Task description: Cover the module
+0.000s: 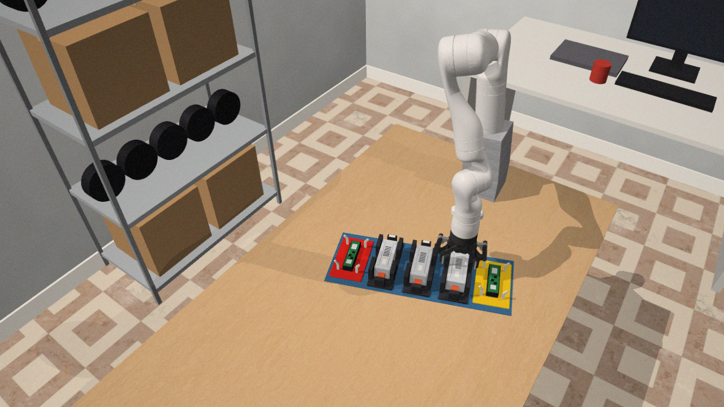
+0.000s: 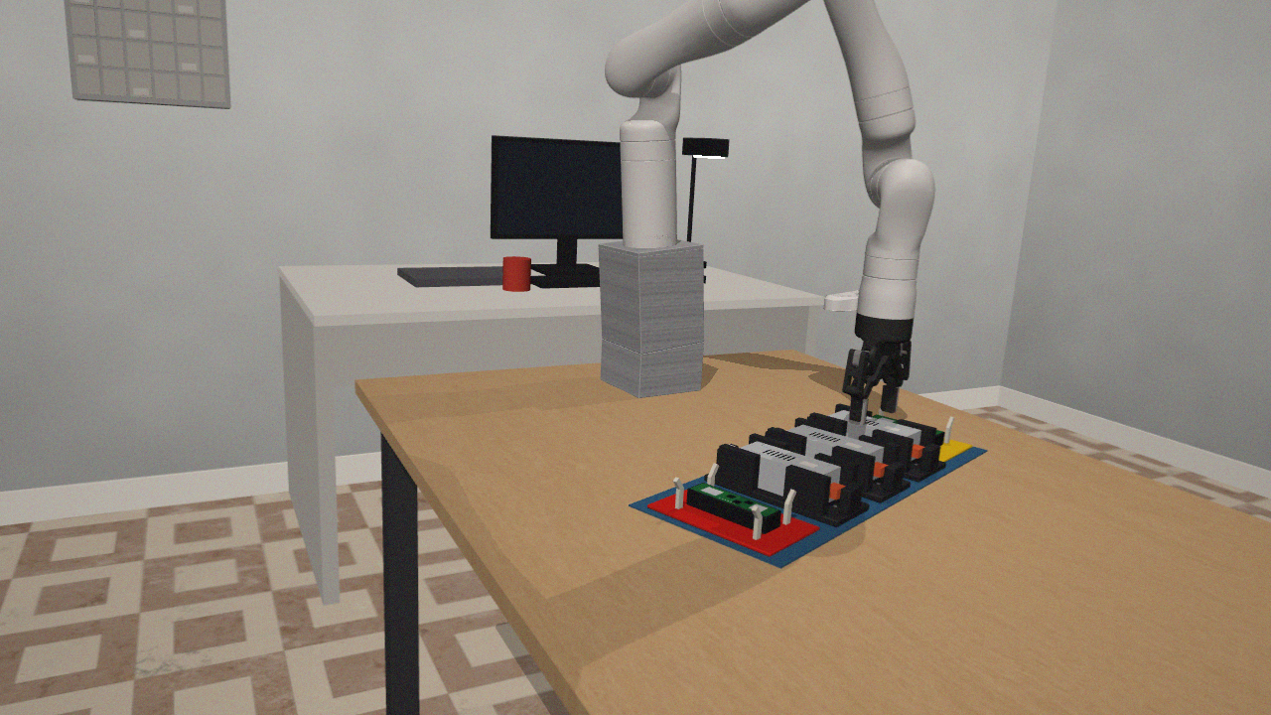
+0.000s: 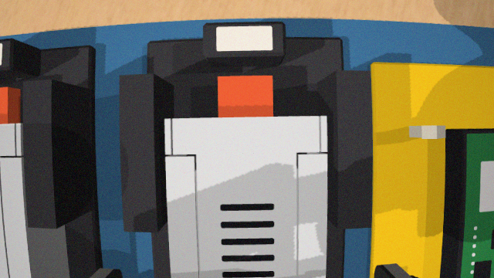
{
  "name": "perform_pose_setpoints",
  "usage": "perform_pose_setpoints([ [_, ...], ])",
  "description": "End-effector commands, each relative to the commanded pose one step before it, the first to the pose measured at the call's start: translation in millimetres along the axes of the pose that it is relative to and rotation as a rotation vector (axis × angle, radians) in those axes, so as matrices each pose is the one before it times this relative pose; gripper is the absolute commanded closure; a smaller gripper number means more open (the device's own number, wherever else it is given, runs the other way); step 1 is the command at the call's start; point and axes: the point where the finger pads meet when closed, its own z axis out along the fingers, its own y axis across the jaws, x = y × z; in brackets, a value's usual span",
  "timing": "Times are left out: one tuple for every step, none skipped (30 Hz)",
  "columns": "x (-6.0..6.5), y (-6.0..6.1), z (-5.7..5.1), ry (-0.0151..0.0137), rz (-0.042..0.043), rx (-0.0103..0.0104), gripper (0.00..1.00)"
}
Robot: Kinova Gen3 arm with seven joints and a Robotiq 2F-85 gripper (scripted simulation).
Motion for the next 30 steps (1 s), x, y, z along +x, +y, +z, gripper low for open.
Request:
perform_pose_setpoints([
  [-0.82, 0.0, 1.14, -0.00171, -0.00003, 0.00004, 0.0],
  [0.0, 0.0, 1.0, 0.0, 0.0, 0.0, 0.0],
  [0.0, 0.0, 1.0, 0.0, 0.0, 0.0, 0.0],
  [0.0, 0.0, 1.0, 0.0, 0.0, 0.0, 0.0],
  [0.0, 0.0, 1.0, 0.0, 0.0, 0.0, 0.0],
  [0.0, 0.0, 1.0, 0.0, 0.0, 0.0, 0.0],
  [0.0, 0.0, 1.0, 0.0, 0.0, 0.0, 0.0],
  [0.0, 0.0, 1.0, 0.0, 0.0, 0.0, 0.0],
  [0.0, 0.0, 1.0, 0.0, 0.0, 0.0, 0.0],
  [0.0, 0.0, 0.0, 0.0, 0.0, 0.0, 0.0],
  [0.0, 0.0, 0.0, 0.0, 0.0, 0.0, 0.0],
  [0.0, 0.0, 0.0, 0.0, 0.0, 0.0, 0.0],
  [0.0, 0.0, 0.0, 0.0, 0.0, 0.0, 0.0],
  [0.0, 0.0, 0.0, 0.0, 0.0, 0.0, 0.0],
  [0.0, 0.0, 0.0, 0.0, 0.0, 0.0, 0.0],
  [0.0, 0.0, 0.0, 0.0, 0.0, 0.0, 0.0],
  [-0.01, 0.0, 0.99, -0.00002, 0.0, 0.0, 0.0],
  [0.0, 0.0, 1.0, 0.0, 0.0, 0.0, 0.0],
  [0.0, 0.0, 1.0, 0.0, 0.0, 0.0, 0.0],
  [0.0, 0.0, 1.0, 0.0, 0.0, 0.0, 0.0],
  [0.0, 0.0, 1.0, 0.0, 0.0, 0.0, 0.0],
  [0.0, 0.0, 1.0, 0.0, 0.0, 0.0, 0.0],
  [0.0, 0.0, 1.0, 0.0, 0.0, 0.0, 0.0],
  [0.0, 0.0, 1.0, 0.0, 0.0, 0.0, 0.0],
  [0.0, 0.0, 1.0, 0.0, 0.0, 0.0, 0.0],
  [0.0, 0.0, 1.0, 0.0, 0.0, 0.0, 0.0],
  [0.0, 0.0, 0.0, 0.0, 0.0, 0.0, 0.0],
  [0.0, 0.0, 0.0, 0.0, 0.0, 0.0, 0.0],
  [0.0, 0.0, 0.0, 0.0, 0.0, 0.0, 0.0],
  [0.0, 0.0, 0.0, 0.0, 0.0, 0.0, 0.0],
])
